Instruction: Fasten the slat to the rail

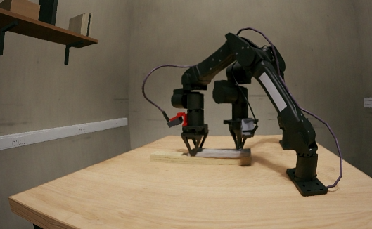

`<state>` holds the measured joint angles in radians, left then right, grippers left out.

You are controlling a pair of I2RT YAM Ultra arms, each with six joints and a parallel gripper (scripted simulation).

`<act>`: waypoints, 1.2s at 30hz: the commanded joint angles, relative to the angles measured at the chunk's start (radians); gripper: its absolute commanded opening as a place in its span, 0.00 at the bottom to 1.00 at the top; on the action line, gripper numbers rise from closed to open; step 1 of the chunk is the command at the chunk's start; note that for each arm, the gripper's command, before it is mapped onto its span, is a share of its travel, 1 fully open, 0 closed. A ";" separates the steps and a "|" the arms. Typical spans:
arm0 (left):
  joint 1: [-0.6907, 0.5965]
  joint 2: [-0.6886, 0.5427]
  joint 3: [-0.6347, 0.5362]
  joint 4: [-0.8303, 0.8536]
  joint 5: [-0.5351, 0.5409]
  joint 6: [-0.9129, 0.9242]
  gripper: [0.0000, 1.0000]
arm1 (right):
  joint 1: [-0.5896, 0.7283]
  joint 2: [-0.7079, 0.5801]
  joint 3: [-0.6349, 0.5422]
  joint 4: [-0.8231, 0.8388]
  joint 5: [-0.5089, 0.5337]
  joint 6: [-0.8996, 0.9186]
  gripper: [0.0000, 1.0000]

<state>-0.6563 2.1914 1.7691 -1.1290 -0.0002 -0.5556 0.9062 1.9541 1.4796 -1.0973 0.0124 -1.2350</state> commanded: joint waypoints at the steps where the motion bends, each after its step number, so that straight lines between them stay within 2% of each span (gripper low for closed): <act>1: 0.000 -0.008 0.005 0.001 0.000 0.000 0.72 | 0.000 -0.007 0.004 -0.009 -0.005 0.000 0.12; 6: 0.000 -0.008 0.005 0.001 0.000 0.000 0.72 | 0.000 -0.007 0.004 -0.008 -0.005 0.059 0.12; 20: 0.000 -0.008 0.005 0.001 0.000 0.000 0.72 | -0.004 -0.008 0.001 -0.005 -0.012 0.600 0.12; 22: 0.000 -0.008 0.005 0.001 0.000 0.000 0.72 | -0.004 -0.008 0.001 -0.005 -0.012 0.600 0.12; 36: 0.000 -0.008 0.005 0.001 0.000 0.000 0.72 | -0.005 -0.010 -0.001 -0.003 -0.014 1.157 0.12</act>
<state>-0.6563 2.1914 1.7691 -1.1290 -0.0002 -0.5556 0.9062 1.9541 1.4792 -1.0981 0.0082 -0.2440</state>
